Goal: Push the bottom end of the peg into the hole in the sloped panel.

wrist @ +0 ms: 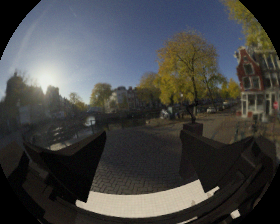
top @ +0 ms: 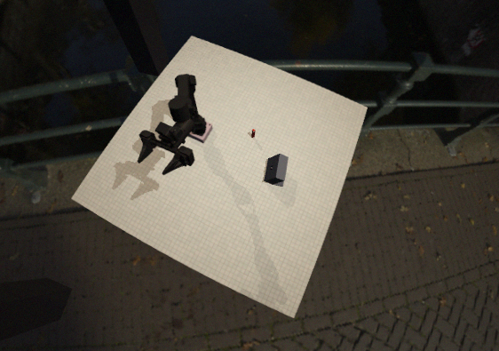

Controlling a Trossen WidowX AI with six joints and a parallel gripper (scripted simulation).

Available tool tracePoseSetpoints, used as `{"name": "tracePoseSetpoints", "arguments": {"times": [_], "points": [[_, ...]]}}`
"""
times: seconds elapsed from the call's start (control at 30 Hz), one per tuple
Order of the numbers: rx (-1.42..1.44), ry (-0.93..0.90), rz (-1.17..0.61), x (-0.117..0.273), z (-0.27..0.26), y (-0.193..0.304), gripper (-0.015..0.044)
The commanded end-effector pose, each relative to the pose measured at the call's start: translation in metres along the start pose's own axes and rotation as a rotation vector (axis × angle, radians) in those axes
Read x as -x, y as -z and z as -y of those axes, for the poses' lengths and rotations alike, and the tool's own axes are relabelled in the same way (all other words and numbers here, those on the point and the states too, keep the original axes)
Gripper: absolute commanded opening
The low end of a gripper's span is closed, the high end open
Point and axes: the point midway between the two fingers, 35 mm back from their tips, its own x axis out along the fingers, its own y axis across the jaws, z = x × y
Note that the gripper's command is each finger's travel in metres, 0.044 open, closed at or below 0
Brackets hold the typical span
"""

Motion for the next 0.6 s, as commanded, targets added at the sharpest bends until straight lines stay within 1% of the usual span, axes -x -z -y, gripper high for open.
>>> {"name": "tracePoseSetpoints", "arguments": {"times": [0.0, 0.3, 0.57], "points": [[0.057, -0.088, -0.078, 0.003, -0.029, 0.028, 0.0440], [0.125, -0.245, -0.190, 0.020, -0.078, 0.066, 0.0440], [0.207, -0.396, -0.292, 0.044, -0.120, 0.103, 0.0440]]}}
